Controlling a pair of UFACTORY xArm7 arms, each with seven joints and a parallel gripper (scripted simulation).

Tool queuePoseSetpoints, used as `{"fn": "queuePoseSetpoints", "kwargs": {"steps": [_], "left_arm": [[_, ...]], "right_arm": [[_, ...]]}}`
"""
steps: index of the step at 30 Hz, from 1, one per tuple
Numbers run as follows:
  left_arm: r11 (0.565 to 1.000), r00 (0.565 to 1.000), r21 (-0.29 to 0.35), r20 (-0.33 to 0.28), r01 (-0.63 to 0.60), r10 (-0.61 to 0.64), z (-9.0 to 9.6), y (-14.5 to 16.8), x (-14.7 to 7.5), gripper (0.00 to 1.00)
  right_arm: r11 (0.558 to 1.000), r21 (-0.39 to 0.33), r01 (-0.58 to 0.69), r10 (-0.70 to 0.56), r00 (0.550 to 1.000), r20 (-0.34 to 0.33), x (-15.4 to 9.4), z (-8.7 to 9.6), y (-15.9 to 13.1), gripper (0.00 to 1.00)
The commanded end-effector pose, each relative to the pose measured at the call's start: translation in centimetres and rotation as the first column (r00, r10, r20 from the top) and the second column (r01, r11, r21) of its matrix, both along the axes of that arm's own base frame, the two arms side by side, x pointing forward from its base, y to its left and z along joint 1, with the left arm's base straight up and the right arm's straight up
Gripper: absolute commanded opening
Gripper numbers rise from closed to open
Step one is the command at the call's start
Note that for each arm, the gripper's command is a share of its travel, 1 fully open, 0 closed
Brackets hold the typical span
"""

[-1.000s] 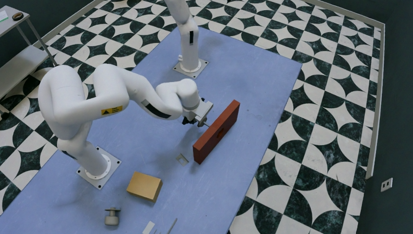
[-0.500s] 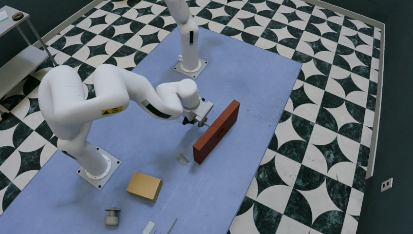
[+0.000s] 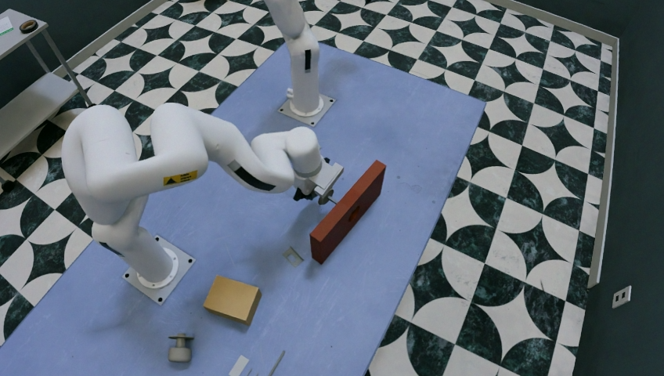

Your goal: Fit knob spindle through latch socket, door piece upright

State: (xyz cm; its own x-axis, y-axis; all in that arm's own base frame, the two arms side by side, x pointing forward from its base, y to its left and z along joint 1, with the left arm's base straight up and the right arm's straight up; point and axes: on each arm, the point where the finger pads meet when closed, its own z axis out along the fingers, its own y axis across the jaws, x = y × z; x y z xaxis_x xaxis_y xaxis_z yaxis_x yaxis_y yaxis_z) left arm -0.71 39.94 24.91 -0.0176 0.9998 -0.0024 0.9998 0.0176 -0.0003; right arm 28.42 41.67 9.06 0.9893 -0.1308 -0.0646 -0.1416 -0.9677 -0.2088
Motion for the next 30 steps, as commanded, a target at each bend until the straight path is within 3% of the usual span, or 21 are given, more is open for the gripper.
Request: {"fn": "queuePoseSetpoints", "kwargs": {"steps": [1, 30], "left_arm": [[1.000, 1.000, 0.002, 0.000, 0.000, 0.000, 0.09, 0.06, 0.01, 1.00], [1.000, 1.000, 0.002, 0.000, 0.000, 0.000, 0.09, 0.06, 0.01, 1.00]], "right_arm": [[1.000, 0.002, 0.000, 0.000, 1.000, 0.002, 0.22, 0.12, 0.05, 0.61], [1.000, 0.002, 0.000, 0.000, 1.000, 0.002, 0.87, 0.12, -0.05, 0.61]]}}
